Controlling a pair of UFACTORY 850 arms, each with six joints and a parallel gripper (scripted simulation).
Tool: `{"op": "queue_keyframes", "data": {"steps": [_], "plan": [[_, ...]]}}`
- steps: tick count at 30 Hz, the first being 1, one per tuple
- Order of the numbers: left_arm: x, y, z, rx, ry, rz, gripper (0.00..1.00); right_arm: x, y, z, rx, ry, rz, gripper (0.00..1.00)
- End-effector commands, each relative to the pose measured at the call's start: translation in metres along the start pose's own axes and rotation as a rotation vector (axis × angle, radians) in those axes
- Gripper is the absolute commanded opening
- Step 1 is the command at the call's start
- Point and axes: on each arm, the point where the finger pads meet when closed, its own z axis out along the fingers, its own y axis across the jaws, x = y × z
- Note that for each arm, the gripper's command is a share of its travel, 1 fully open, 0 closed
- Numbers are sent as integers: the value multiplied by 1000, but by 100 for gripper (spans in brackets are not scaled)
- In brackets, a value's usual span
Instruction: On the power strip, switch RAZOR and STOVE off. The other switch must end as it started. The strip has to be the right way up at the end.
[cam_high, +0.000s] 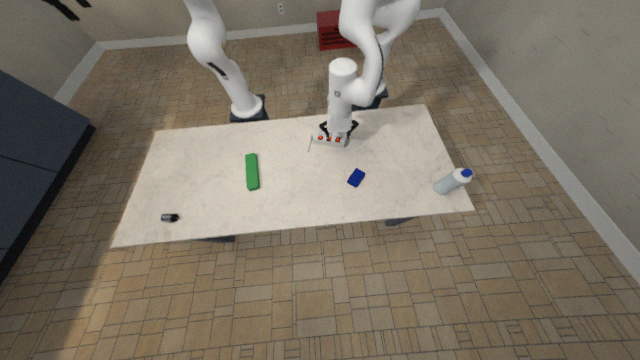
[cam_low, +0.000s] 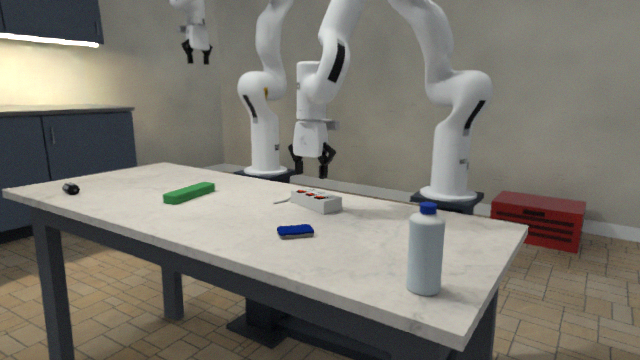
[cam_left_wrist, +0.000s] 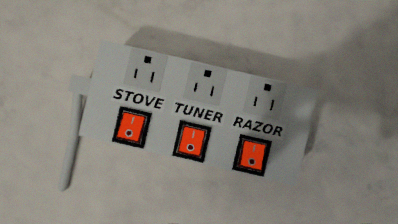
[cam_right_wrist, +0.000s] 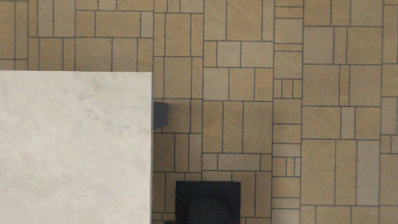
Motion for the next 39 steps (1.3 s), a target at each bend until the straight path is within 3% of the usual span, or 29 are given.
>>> {"op": "queue_keyframes", "data": {"steps": [1,6,8,15,34,39], "plan": [[-1,0,-1,1,-2,0,100,0,0,-1,0,2,0,100],[4,-4,-5,1,-1,-5,100,0,0,-1,0,2,0,100],[26,-20,-24,4,4,-26,100,0,0,-1,0,2,0,100],[70,-45,-57,8,14,-64,100,0,0,-1,0,2,0,100],[70,-45,-57,8,15,-75,100,0,0,-1,0,2,0,100],[67,-50,-51,7,15,-220,100,0,0,-1,0,2,0,100]]}}
